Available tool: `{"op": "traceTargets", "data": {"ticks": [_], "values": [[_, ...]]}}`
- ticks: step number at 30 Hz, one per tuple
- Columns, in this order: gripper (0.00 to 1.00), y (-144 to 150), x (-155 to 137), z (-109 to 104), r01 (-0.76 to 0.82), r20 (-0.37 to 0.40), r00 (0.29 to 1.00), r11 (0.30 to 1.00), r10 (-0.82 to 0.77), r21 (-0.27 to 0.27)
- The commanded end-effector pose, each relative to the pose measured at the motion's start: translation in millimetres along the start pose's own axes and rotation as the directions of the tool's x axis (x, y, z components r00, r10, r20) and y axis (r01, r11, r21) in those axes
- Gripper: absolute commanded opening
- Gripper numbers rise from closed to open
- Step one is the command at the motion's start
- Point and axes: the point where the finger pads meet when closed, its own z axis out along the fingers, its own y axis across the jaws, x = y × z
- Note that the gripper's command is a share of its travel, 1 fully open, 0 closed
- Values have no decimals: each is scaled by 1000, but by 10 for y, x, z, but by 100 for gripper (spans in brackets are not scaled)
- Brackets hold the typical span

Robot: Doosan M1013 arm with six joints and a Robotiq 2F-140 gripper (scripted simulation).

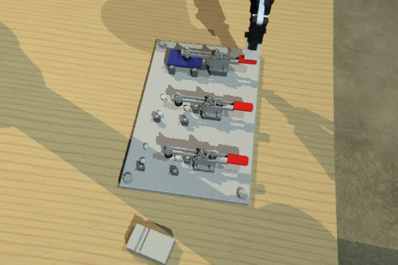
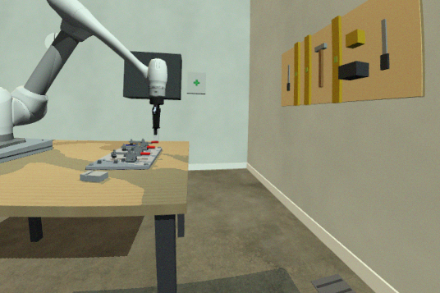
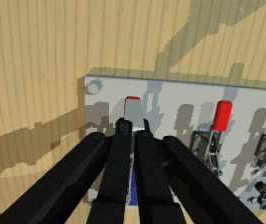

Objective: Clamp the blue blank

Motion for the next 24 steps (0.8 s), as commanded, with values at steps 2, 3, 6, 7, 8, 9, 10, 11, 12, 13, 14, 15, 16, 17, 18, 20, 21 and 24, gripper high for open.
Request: {"op": "traceTargets", "data": {"ticks": [2, 3, 6, 7, 8, 9, 10, 11, 12, 13, 14, 15, 16, 17, 18, 20, 21, 24], "values": [[0, 0, 0, 12, 0, 0, 1000, 1000, 0, 0], [0, 0, 0, 14, 0, 0, 1000, 1000, 0, 0], [0, 0, 0, 14, 0, 0, 1000, 1000, 0, 0], [0, 0, 0, 14, 0, 0, 1000, 1000, 0, 0], [0, 0, 0, 14, 0, 0, 1000, 1000, 0, 0], [0, 0, 0, 14, 0, 0, 1000, 1000, 0, 0], [0, 0, 0, 14, 0, 0, 1000, 1000, 0, 0], [0, 0, 0, 14, 0, 0, 1000, 1000, 0, 0], [0, 0, 0, 14, 0, 0, 1000, 1000, 0, 0], [0, 0, 0, 14, 0, 0, 1000, 1000, 0, 0], [0, 0, 0, 14, 0, 0, 1000, 1000, 0, 0], [0, 0, 0, 14, 0, 0, 1000, 1000, 0, 0], [0, 0, 0, 16, 0, 0, 1000, 1000, 0, 0], [0, 0, 0, 19, 0, 0, 1000, 1000, 0, 0], [0, 0, 0, 24, 0, 0, 1000, 1000, 0, 0], [0, 0, 0, 32, 0, 0, 1000, 1000, 0, 0], [0, 0, 0, 34, 0, 0, 1000, 1000, 0, 0], [0, 0, 0, 34, 0, 0, 1000, 1000, 0, 0]]}}
